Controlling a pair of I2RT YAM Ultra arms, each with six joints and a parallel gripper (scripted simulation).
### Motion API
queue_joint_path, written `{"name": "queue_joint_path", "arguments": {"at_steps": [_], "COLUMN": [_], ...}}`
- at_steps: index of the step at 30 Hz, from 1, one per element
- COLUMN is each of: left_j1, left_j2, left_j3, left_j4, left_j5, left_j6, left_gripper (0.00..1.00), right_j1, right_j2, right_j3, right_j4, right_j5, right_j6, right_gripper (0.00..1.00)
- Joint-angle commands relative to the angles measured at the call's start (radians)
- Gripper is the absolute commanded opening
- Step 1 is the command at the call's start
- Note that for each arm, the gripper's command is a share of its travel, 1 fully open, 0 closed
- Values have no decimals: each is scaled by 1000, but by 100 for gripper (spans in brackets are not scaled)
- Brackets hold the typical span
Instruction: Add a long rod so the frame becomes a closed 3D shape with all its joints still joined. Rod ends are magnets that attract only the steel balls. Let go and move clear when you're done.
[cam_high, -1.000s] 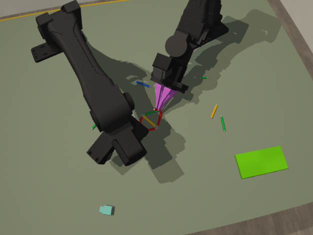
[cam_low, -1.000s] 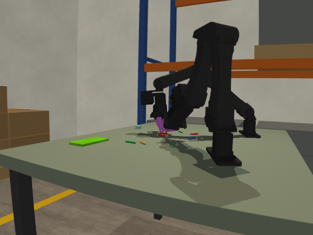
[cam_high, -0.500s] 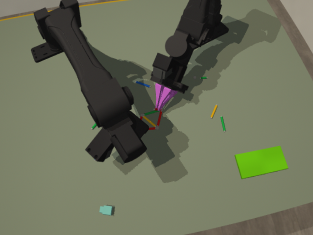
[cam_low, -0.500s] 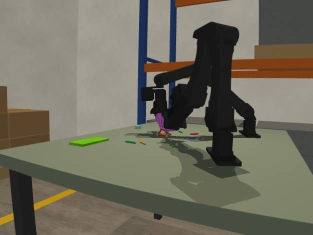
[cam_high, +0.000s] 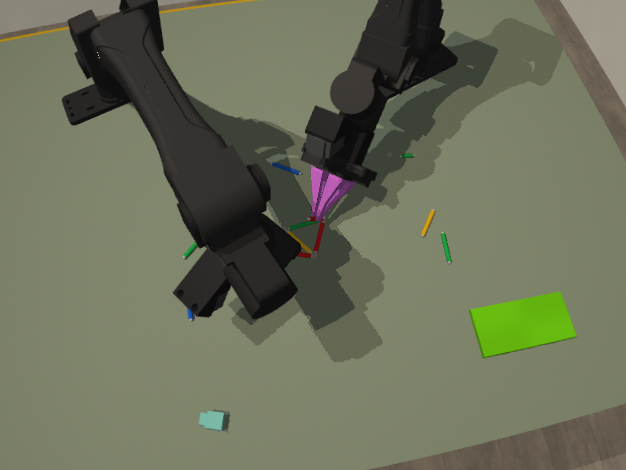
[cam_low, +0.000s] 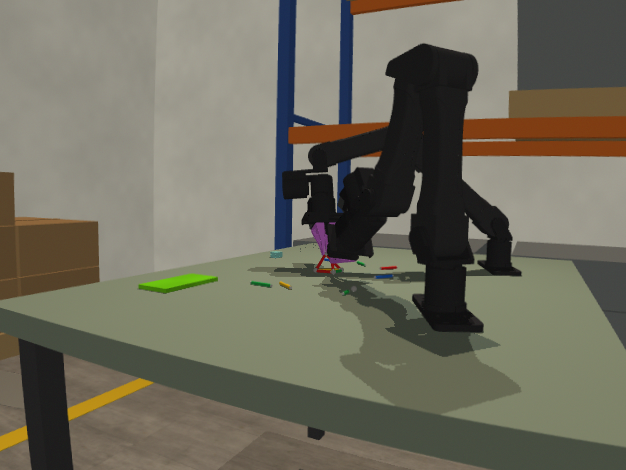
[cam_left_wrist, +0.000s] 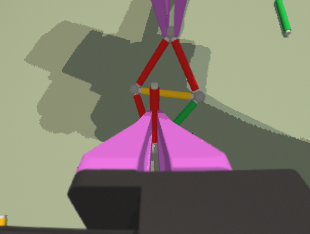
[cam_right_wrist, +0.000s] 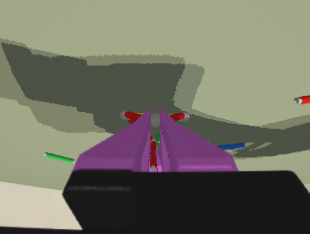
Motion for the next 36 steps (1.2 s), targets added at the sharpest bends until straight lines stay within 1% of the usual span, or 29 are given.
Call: {"name": "queue_joint_path", "arguments": {"at_steps": [1,2,4,5,8,10,18,28,30,32,36], "left_j1": [4,4,4,4,4,4,4,4,4,4,4], "left_j2": [-3,-3,-3,-3,-3,-3,-3,-3,-3,-3,-3], "left_j3": [-1,-1,-1,-1,-1,-1,-1,-1,-1,-1,-1], "left_j4": [32,32,32,32,32,32,32,32,32,32,32], "left_j5": [4,4,4,4,4,4,4,4,4,4,4], "left_j6": [1,1,1,1,1,1,1,1,1,1,1], "left_gripper": [0,0,0,0,0,0,0,0,0,0,0], "right_j1": [30,30,41,43,44,30,57,77,65,75,84], "right_j2": [-32,-31,-38,-39,-32,-12,-40,-52,-28,-38,-40], "right_j3": [29,30,40,42,48,51,39,33,54,41,37], "right_j4": [-35,-36,-45,-48,-52,-56,-67,-48,-74,-59,-61], "right_j5": [-28,-28,22,30,31,-9,-46,-26,-48,-41,-65], "right_j6": [15,16,41,46,46,17,39,65,41,56,59], "right_gripper": [0,0,0,0,0,0,0,0,0,0,0]}}
